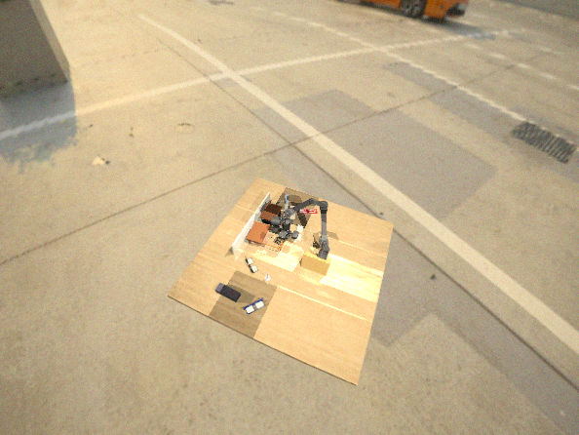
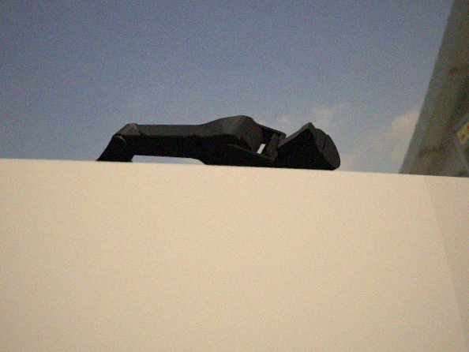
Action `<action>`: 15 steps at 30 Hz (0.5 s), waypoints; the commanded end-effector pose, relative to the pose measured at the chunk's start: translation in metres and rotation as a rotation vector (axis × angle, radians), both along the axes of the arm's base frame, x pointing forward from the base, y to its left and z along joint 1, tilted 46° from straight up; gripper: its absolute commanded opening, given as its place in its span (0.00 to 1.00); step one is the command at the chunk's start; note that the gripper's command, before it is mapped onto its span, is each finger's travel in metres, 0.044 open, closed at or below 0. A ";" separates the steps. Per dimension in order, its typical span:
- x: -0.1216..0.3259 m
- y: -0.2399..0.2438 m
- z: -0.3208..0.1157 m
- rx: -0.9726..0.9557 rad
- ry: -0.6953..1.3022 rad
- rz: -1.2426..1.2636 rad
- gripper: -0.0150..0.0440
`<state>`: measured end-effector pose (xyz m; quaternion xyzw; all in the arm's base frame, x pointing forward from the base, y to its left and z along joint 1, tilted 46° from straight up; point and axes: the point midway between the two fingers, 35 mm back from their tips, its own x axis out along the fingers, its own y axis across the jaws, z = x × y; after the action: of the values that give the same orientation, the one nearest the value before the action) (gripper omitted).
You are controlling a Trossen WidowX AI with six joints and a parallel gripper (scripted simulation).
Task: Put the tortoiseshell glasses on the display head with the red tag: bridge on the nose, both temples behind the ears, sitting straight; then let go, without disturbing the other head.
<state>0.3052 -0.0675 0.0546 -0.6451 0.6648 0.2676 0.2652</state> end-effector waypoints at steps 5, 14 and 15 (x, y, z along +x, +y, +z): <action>0.011 -0.001 -0.001 -0.004 0.010 0.004 0.25; 0.024 -0.001 -0.002 -0.004 0.009 0.004 0.25; 0.026 -0.001 -0.002 -0.004 0.009 0.004 0.25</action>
<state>0.3274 -0.0680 0.0546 -0.6453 0.6646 0.2671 0.2656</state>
